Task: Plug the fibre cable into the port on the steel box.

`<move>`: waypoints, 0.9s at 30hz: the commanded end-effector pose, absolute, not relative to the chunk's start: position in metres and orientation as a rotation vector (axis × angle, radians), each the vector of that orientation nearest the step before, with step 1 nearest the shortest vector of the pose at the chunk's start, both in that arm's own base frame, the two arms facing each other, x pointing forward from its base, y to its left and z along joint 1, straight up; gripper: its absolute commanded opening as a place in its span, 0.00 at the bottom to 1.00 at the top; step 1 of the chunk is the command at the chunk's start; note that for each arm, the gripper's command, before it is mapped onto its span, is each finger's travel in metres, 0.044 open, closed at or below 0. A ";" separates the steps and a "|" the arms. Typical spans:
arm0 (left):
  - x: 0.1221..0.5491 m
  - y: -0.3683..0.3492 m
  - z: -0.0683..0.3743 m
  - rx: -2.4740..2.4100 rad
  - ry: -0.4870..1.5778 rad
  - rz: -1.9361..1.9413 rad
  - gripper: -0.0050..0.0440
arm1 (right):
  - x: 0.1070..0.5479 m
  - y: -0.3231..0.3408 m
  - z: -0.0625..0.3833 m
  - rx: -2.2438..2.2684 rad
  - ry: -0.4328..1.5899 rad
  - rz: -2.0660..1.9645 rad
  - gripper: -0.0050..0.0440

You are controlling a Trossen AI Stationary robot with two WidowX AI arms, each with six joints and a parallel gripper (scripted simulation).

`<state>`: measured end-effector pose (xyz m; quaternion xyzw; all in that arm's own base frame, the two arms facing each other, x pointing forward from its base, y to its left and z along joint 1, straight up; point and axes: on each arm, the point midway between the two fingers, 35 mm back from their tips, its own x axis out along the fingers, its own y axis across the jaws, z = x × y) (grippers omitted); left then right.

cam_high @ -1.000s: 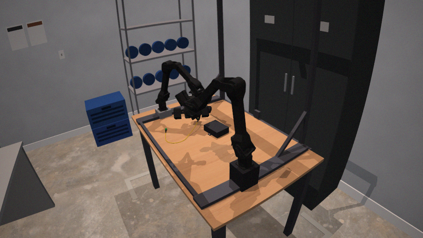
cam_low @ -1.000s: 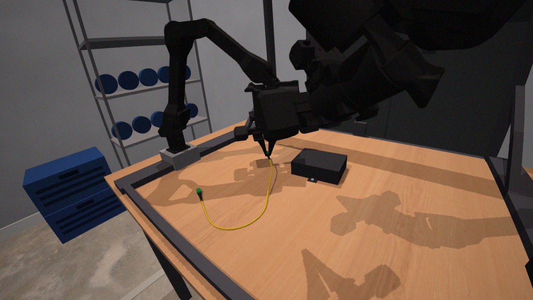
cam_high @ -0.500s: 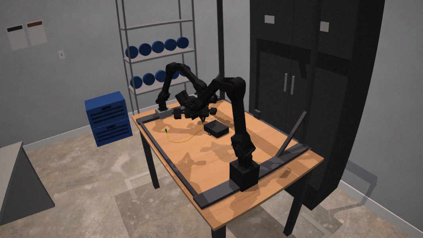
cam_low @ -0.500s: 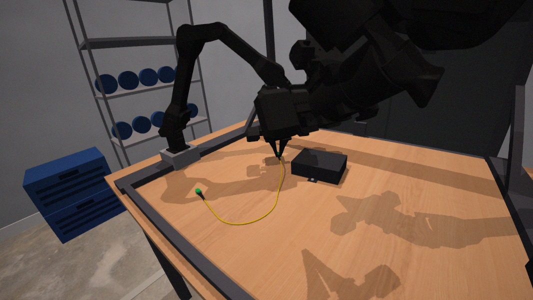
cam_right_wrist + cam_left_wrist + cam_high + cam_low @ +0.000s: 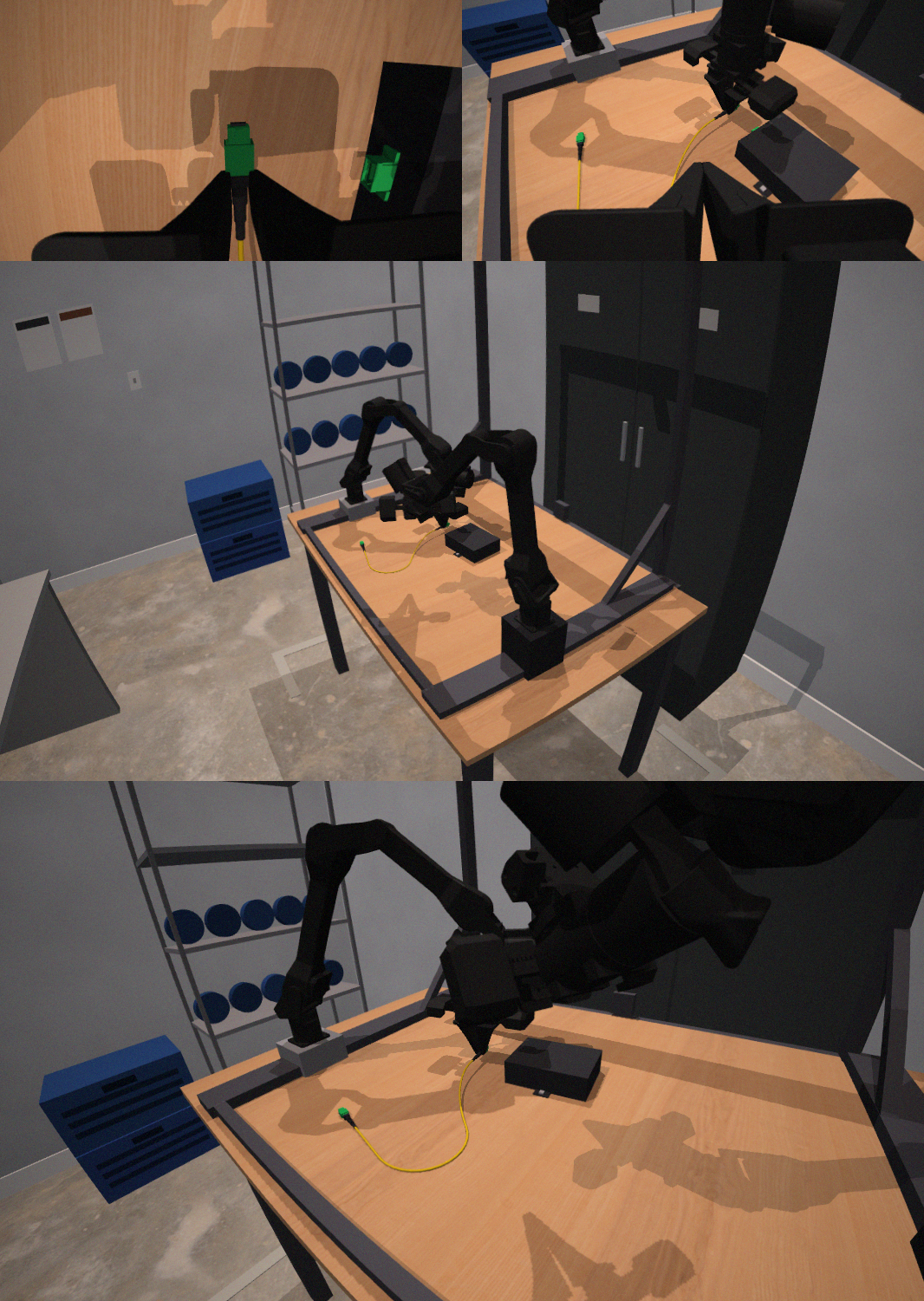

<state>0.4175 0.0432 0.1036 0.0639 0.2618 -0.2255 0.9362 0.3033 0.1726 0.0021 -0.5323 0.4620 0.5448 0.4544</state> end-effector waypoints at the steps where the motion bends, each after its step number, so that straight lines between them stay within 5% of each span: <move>1: 0.420 0.044 0.112 0.142 0.515 -0.457 0.00 | 0.302 0.171 0.003 -1.145 1.253 1.179 0.10; 27: 0.420 0.044 0.112 0.142 0.515 -0.457 0.00 | 0.305 0.172 0.008 -0.326 1.549 0.336 0.10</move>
